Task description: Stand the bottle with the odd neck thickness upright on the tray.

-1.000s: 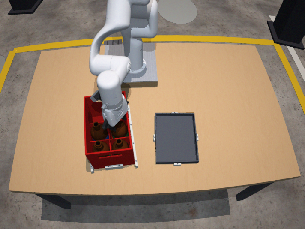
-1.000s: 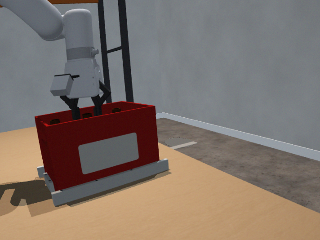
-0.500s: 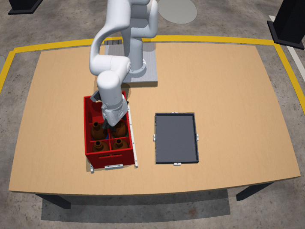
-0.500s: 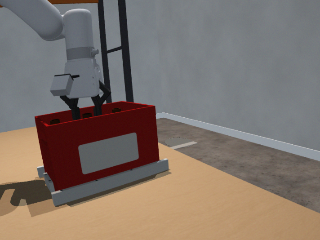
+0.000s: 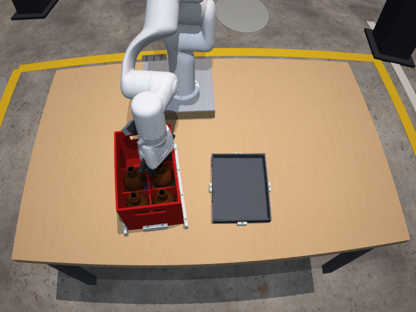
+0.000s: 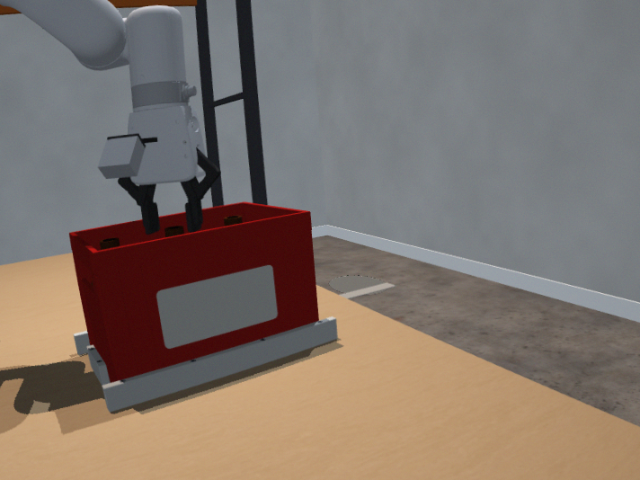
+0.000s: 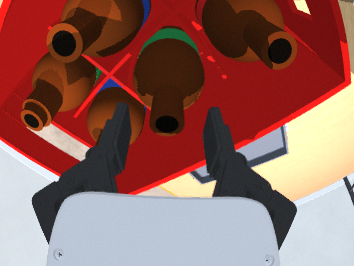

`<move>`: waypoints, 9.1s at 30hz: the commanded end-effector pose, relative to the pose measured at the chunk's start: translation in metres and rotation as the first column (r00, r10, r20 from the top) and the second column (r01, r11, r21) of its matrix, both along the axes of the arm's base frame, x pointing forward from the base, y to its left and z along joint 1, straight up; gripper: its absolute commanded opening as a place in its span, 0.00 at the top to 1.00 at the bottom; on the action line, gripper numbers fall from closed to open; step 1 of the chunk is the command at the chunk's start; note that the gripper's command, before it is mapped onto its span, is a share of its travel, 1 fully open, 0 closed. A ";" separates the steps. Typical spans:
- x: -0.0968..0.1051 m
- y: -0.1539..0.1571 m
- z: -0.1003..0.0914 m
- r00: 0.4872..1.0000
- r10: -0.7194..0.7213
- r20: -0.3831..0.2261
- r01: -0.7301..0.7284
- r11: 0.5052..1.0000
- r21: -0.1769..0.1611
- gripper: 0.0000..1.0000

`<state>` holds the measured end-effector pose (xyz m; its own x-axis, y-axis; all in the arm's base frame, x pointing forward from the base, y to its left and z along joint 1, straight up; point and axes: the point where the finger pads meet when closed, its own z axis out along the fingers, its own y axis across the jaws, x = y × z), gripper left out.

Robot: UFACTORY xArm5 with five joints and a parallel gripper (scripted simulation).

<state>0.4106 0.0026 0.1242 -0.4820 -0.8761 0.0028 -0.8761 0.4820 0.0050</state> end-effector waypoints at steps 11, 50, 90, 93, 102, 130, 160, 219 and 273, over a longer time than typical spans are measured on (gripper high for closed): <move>0.001 0.000 0.042 1.000 0.000 0.004 0.000 1.000 0.000 0.35; 0.001 0.000 0.069 1.000 0.000 0.004 0.000 1.000 0.000 1.00; 0.108 -0.057 0.069 1.000 0.000 0.005 0.000 1.000 0.000 0.35; 0.108 -0.057 0.069 1.000 0.000 0.005 0.000 1.000 0.000 0.35; 0.108 -0.057 0.069 1.000 0.000 0.005 0.000 1.000 0.000 0.35; 0.108 -0.057 0.068 1.000 0.000 0.005 0.000 1.000 0.000 0.35; 0.108 -0.058 0.040 1.000 0.000 0.004 0.000 1.000 0.000 0.35; 0.108 -0.058 0.025 1.000 0.000 0.004 0.000 1.000 0.000 0.35; 0.108 -0.058 0.025 1.000 0.000 0.004 0.000 1.000 0.000 0.35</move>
<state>0.5176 -0.0548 0.1477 -0.4820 -0.8761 0.0023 -0.8761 0.4820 0.0053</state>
